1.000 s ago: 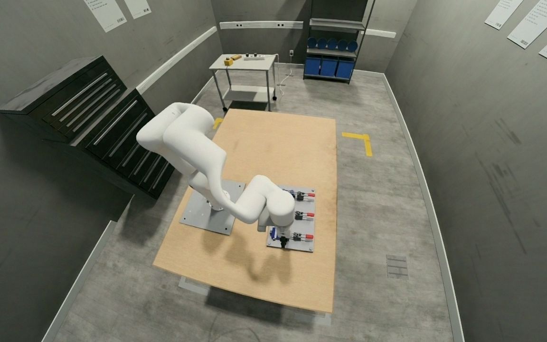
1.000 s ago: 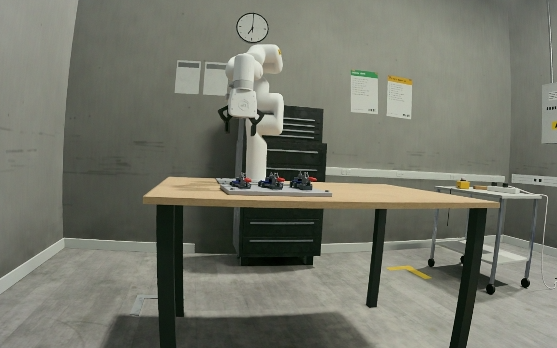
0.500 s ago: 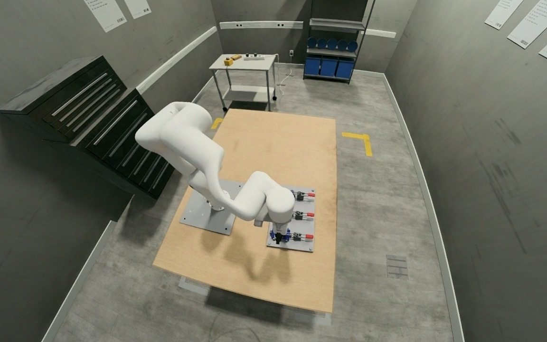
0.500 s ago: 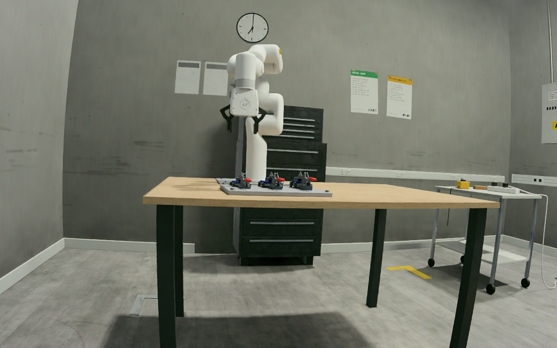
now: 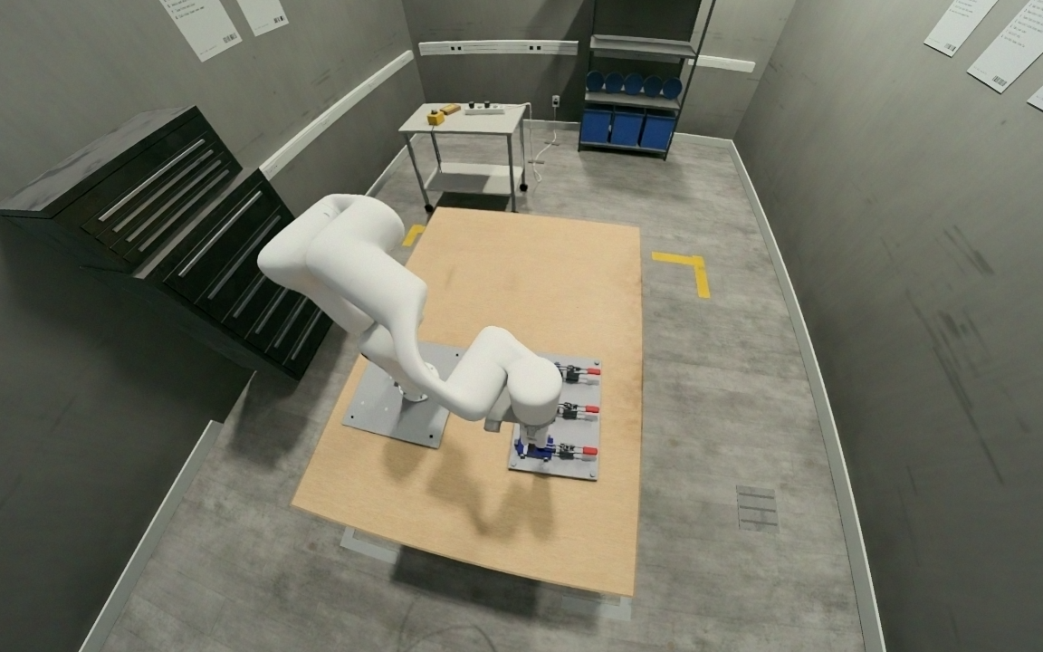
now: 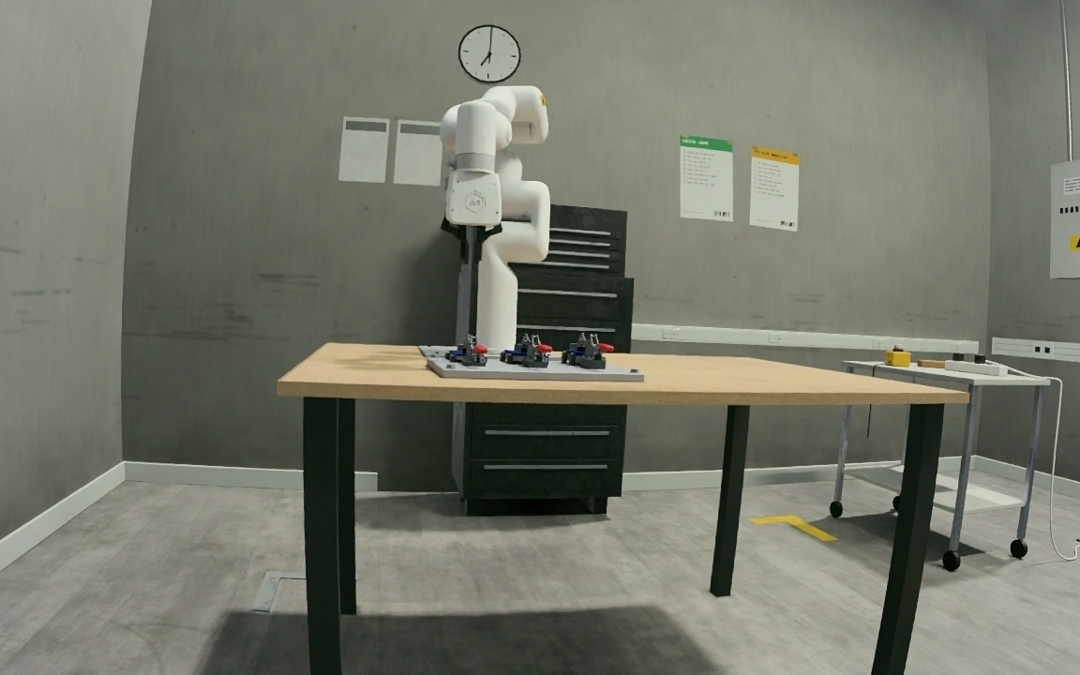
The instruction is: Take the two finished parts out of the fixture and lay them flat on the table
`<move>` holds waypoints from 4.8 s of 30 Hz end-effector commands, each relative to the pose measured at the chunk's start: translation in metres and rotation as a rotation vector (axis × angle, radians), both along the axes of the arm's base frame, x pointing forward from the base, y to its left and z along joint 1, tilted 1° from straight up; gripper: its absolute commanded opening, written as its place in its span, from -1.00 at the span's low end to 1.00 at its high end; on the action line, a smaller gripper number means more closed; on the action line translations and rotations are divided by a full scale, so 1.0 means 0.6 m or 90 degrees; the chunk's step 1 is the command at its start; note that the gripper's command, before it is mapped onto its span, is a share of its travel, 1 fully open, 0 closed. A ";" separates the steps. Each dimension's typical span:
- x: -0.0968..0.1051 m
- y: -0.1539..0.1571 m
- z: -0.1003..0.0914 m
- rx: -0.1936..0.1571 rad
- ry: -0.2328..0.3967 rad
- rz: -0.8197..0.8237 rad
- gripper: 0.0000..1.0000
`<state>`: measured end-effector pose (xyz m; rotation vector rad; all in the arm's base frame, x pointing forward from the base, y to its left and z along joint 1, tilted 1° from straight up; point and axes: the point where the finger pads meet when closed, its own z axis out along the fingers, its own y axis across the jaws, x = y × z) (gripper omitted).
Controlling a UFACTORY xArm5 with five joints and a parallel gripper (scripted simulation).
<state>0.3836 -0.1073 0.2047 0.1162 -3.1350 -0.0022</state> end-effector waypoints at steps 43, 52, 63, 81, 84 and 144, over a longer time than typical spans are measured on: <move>0.002 -0.001 0.003 -0.001 -0.003 0.000 1.00; 0.002 -0.001 0.003 -0.001 -0.003 0.000 1.00; 0.002 -0.001 0.003 -0.001 -0.003 0.000 1.00; 0.002 -0.001 0.003 -0.001 -0.003 0.000 -0.03; 0.002 -0.001 0.003 -0.001 -0.003 0.000 -0.03; 0.002 -0.001 0.003 -0.001 -0.003 0.000 -0.03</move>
